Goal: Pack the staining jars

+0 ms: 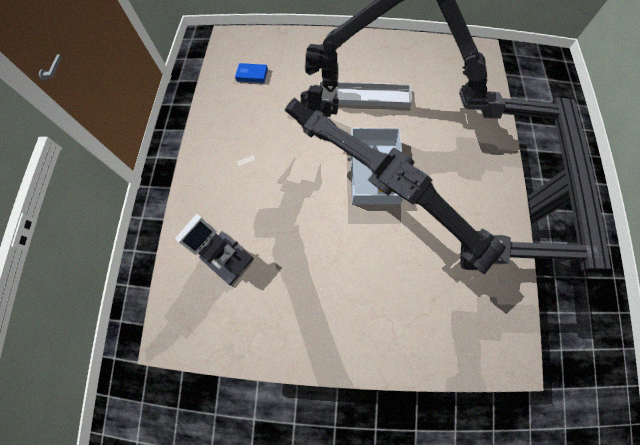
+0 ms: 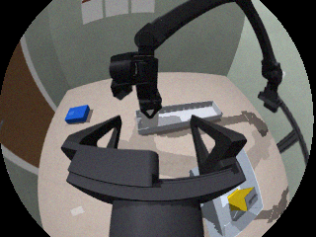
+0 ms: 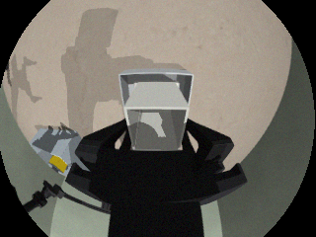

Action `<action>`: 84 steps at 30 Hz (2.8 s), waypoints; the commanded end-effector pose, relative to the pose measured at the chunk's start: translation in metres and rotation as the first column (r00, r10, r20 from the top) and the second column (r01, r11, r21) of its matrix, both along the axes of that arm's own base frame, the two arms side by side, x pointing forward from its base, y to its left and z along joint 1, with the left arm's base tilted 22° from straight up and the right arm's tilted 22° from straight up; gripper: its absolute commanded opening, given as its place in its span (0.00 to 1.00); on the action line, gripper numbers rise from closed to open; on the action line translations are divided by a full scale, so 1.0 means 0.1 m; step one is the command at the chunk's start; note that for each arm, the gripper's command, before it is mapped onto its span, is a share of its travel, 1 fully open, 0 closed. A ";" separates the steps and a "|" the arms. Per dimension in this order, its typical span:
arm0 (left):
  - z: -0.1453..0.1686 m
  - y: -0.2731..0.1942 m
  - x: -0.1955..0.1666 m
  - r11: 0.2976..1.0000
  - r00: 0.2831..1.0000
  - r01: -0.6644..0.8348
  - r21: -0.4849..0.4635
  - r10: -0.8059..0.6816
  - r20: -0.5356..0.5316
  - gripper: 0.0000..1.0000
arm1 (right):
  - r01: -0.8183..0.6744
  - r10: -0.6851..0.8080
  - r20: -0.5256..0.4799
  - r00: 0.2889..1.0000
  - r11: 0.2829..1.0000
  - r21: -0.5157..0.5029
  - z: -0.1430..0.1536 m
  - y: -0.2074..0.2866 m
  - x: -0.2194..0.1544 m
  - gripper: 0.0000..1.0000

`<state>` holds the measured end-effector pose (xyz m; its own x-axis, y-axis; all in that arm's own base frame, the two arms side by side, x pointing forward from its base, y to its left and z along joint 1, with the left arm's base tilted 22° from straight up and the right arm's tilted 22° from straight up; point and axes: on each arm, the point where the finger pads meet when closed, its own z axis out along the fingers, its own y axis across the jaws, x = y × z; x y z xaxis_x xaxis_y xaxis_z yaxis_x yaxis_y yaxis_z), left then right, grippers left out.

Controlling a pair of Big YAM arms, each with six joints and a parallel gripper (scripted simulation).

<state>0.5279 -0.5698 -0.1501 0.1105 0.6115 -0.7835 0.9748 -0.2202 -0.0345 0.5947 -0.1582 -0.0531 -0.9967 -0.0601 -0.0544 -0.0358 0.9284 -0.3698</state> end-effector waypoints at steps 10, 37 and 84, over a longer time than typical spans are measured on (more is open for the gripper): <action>0.47 -0.25 0.25 0.998 0.998 -0.001 -0.056 0.004 0.059 1.00 | -0.008 0.009 0.062 0.998 1.000 -0.008 0.98 0.36 0.13 0.57; 0.47 -0.25 0.25 0.998 0.998 -0.001 -0.056 0.004 0.059 1.00 | 0.108 -0.114 0.159 0.981 0.993 0.046 1.24 1.83 -0.80 0.57; 2.22 -0.06 -0.99 0.955 0.950 -0.288 0.069 0.276 0.149 1.00 | -0.039 0.039 0.032 0.999 0.999 0.024 -0.19 3.40 -2.52 0.57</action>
<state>0.4623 -0.5618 -0.0178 0.0168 0.7393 -0.6731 0.9999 -0.0100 0.0139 0.3266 0.1641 -0.0886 -0.9951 -0.0968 -0.0201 -0.0816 0.9191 -0.3854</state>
